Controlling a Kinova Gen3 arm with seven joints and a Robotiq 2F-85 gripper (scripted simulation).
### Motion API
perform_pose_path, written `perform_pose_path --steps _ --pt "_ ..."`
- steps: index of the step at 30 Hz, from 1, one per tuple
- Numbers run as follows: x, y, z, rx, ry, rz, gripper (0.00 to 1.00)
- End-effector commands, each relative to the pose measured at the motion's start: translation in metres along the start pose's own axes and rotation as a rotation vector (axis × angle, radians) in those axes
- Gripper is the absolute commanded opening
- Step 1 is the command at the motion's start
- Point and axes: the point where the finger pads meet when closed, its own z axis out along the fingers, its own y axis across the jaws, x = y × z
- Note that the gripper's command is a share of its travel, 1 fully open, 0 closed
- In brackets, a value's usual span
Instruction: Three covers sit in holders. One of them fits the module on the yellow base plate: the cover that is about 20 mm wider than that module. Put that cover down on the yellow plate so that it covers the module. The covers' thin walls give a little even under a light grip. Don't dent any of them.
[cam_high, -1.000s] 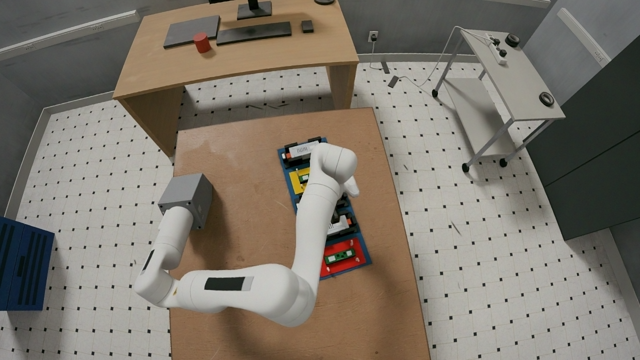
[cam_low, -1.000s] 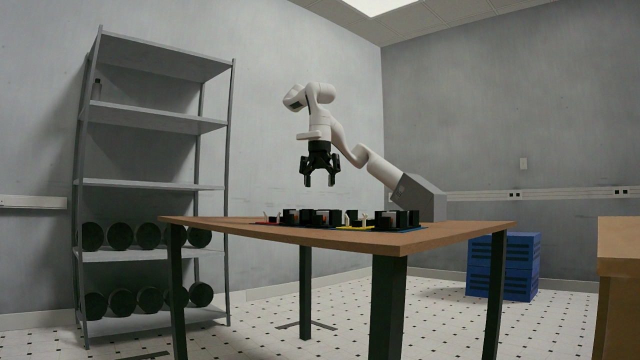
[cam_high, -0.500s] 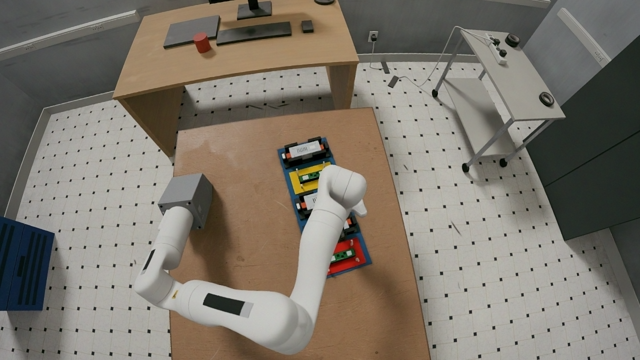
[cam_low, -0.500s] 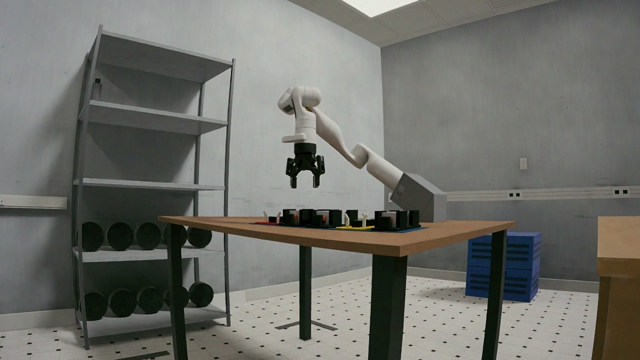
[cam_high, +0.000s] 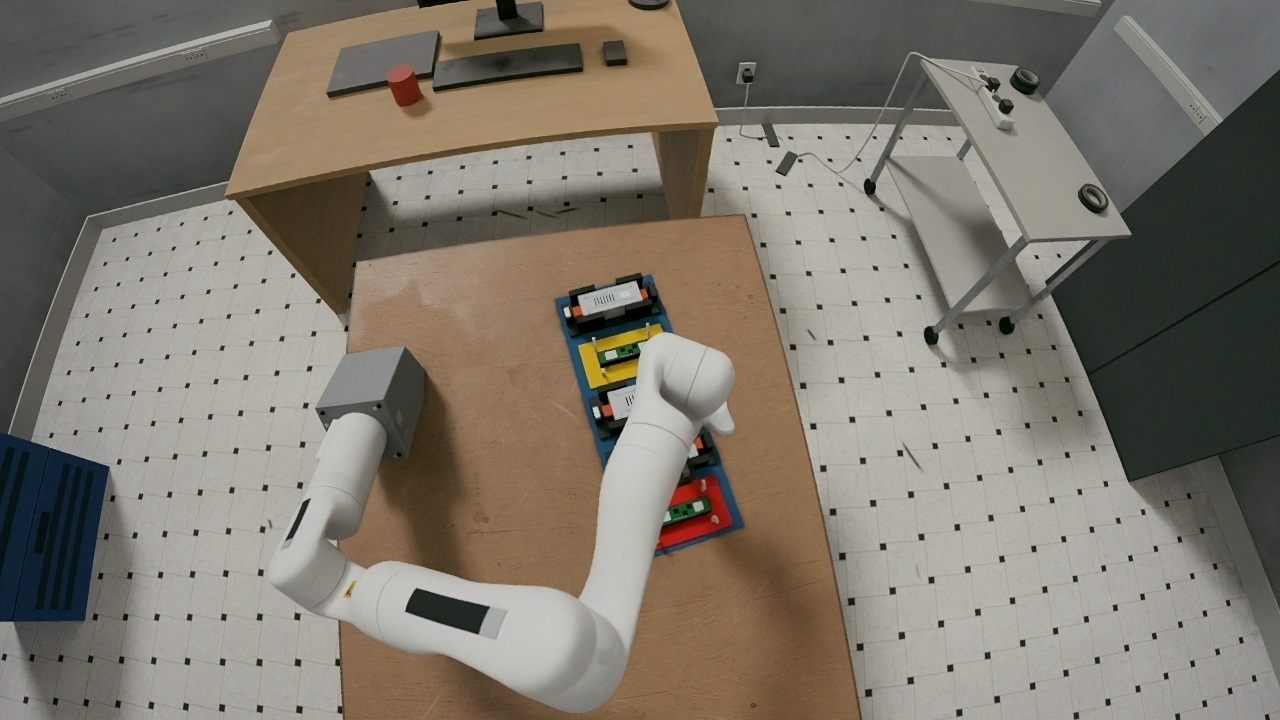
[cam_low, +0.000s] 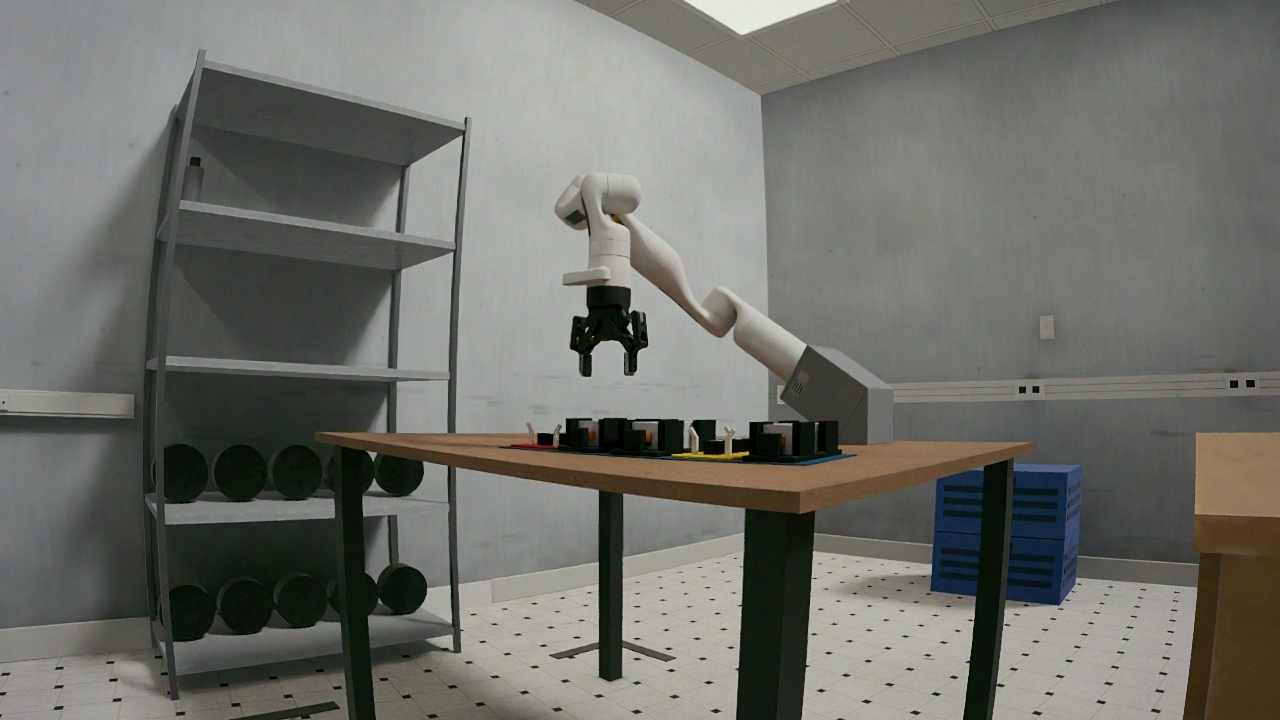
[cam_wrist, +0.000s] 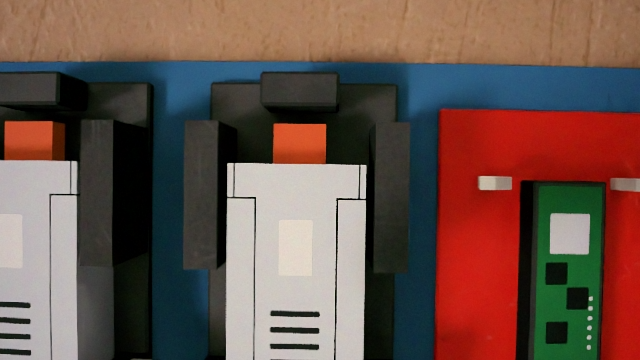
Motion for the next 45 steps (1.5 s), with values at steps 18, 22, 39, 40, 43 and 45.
perform_pose_path --steps 18,22,39,40,43,45 --pt "0.0 -0.008 -0.001 0.0 0.002 0.0 1.0" --pt "0.0 -0.008 -0.002 0.0 0.002 0.0 1.0" --pt "0.0 -0.012 0.0 0.001 0.002 0.0 1.0" --pt "0.0 -0.012 0.0 0.001 0.002 0.0 1.0" --pt "0.0 -0.013 0.002 0.001 0.002 0.0 1.0" --pt "0.0 -0.014 0.003 0.001 0.002 0.0 1.0"
